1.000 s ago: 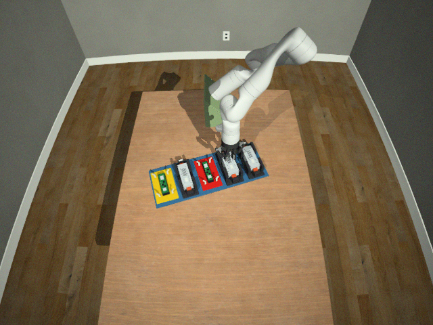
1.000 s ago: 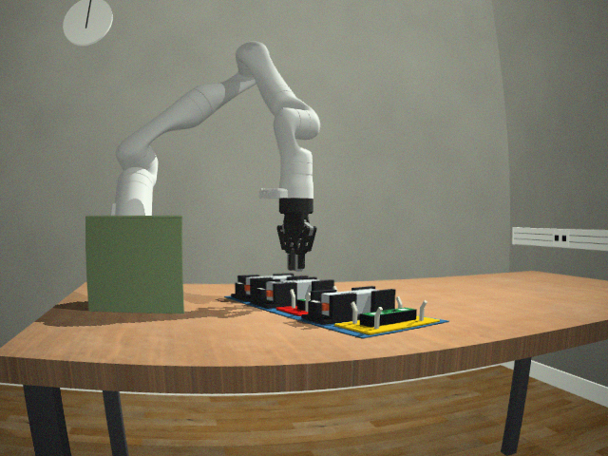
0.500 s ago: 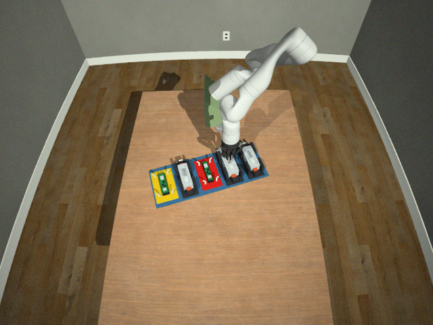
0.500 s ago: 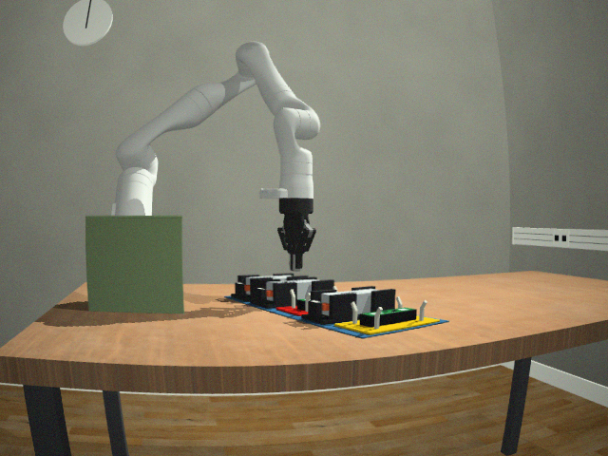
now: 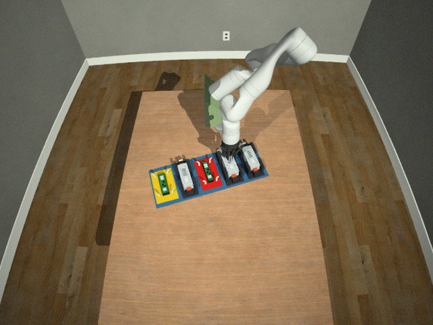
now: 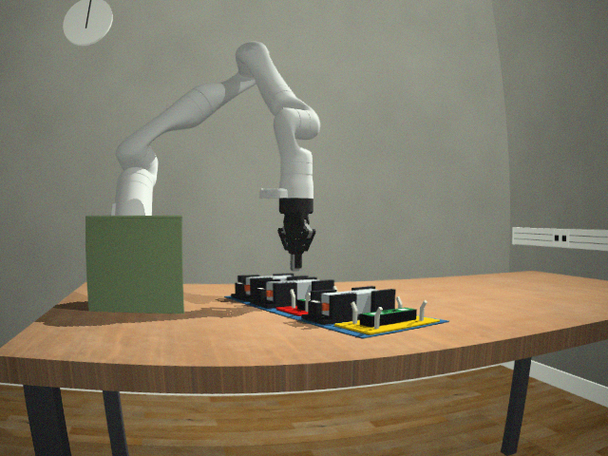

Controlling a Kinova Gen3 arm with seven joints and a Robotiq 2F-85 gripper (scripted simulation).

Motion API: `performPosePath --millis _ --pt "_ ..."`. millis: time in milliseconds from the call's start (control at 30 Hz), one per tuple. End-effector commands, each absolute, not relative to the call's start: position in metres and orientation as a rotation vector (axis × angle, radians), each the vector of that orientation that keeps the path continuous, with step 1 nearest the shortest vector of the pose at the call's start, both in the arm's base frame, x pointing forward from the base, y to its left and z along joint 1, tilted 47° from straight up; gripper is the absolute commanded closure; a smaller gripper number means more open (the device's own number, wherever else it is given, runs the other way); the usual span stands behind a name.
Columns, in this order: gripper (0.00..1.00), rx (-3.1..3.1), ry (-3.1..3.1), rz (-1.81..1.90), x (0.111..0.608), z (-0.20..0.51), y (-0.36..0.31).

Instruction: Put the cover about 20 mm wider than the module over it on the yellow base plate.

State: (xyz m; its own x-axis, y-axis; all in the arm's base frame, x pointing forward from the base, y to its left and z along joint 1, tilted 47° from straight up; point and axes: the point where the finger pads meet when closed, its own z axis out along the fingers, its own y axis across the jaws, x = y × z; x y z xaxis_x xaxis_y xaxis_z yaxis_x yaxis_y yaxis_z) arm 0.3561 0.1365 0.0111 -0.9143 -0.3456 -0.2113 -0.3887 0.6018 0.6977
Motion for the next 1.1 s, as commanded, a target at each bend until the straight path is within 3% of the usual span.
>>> performPosePath --millis 0,500,533,1067 --pt "1.00 -0.632 2.762 1.222 0.3566 0.0113 0.1359" --pt "1.00 -0.632 2.762 1.222 0.3566 0.0113 0.1359" --pt "0.00 -0.632 2.762 1.222 0.3566 0.0113 0.1359" --pt "0.00 -0.632 2.762 1.222 0.3566 0.0113 0.1359"
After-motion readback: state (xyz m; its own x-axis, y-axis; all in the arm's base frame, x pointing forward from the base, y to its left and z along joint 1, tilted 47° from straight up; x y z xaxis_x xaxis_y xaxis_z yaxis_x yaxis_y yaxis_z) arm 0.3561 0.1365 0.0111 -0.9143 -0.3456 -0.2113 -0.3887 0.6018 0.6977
